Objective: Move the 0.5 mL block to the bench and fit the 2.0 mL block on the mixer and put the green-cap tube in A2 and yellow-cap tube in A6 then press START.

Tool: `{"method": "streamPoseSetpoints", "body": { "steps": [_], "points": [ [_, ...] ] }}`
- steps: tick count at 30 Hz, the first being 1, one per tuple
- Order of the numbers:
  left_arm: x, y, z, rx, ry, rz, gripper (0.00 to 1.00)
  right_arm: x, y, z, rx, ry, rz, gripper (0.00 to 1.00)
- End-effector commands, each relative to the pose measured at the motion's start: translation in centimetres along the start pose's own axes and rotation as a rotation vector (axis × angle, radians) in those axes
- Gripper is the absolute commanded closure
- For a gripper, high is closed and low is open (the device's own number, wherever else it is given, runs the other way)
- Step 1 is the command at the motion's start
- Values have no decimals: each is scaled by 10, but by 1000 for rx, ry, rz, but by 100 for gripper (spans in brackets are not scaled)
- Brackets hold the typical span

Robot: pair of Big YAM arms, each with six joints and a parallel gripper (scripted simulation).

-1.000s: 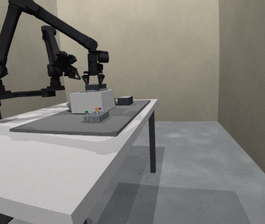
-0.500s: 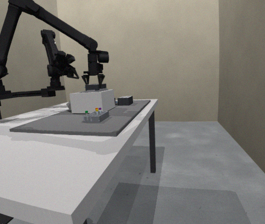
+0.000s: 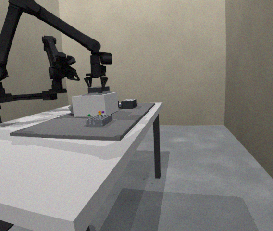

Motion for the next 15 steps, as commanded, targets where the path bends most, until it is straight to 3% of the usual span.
{"method": "streamPoseSetpoints", "body": {
  "steps": [1, 15],
  "points": [
    [-3, 1, 5, 1, 8, 7, 100, -2, 1, 18, -21, -17, -29, 100],
    [-4, 9, 22, -4, 0, 13, 100, -1, 1, 18, -21, -17, -28, 100]
  ]
}}
Point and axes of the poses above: on each arm, the point where the finger pads meet when closed, its own z axis back along the fingers, its own y axis across the jaws, x = y × z, the point moved 3 cm from there along z, back along the fingers, and after that the axes turned 15 degrees about z, right-handed, at the moved point
